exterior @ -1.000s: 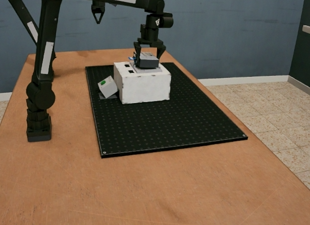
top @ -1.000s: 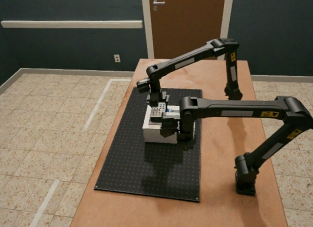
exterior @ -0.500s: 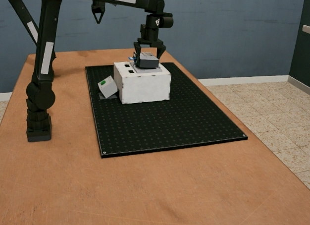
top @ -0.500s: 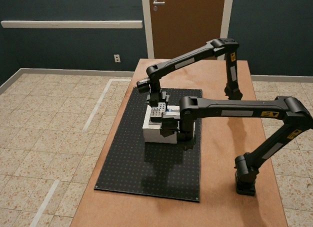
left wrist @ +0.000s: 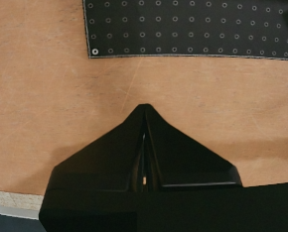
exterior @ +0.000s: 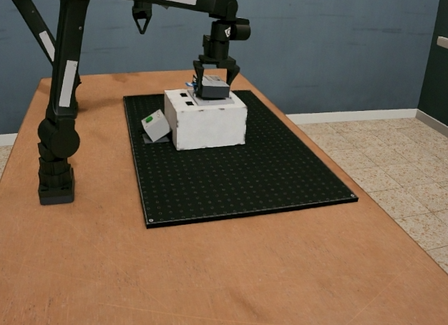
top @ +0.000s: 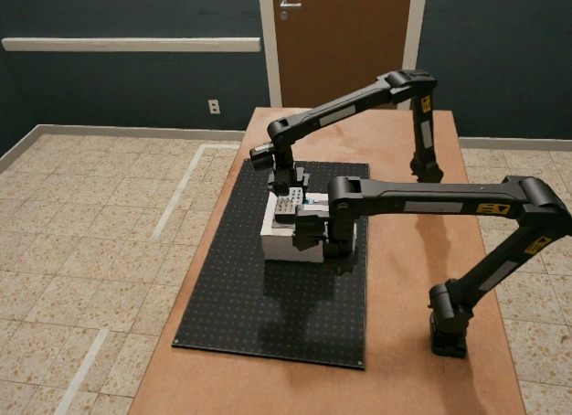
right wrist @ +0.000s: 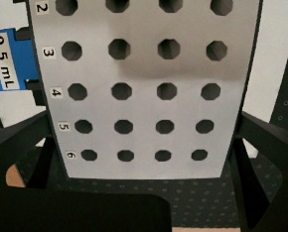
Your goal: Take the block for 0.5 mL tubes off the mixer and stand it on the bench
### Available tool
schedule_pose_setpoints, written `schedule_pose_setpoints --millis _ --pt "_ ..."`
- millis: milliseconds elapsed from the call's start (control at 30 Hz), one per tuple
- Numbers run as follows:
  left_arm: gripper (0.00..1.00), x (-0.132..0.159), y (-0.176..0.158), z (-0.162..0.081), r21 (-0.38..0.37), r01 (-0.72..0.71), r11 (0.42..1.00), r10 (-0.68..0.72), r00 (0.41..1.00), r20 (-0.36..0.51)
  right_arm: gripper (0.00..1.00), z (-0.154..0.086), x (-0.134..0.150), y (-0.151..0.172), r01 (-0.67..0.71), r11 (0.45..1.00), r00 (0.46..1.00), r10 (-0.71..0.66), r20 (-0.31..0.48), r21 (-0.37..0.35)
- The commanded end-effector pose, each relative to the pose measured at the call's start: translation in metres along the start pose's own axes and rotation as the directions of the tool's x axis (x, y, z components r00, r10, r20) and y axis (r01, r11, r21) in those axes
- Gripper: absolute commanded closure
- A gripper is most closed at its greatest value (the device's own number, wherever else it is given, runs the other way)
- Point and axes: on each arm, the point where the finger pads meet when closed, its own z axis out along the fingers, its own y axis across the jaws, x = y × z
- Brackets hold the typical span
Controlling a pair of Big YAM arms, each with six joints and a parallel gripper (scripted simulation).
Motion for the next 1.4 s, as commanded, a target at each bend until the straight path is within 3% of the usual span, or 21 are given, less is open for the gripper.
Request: schedule_pose_setpoints --millis 0,1367 --pt "1.0 -0.003 -0.002 0.0 -0.001 -0.016 1.0 0.016 1.0 0.008 1.0 -0.074 -0.012 -0.018 -0.013 0.988 0.997 0.002 0.078 0.151" --pt "1.0 -0.016 0.0 -0.027 -0.01 -0.017 1.0 0.018 0.997 0.077 1.0 -0.073 -0.013 -0.017 -0.01 0.989 0.997 -0.002 0.075 0.147"
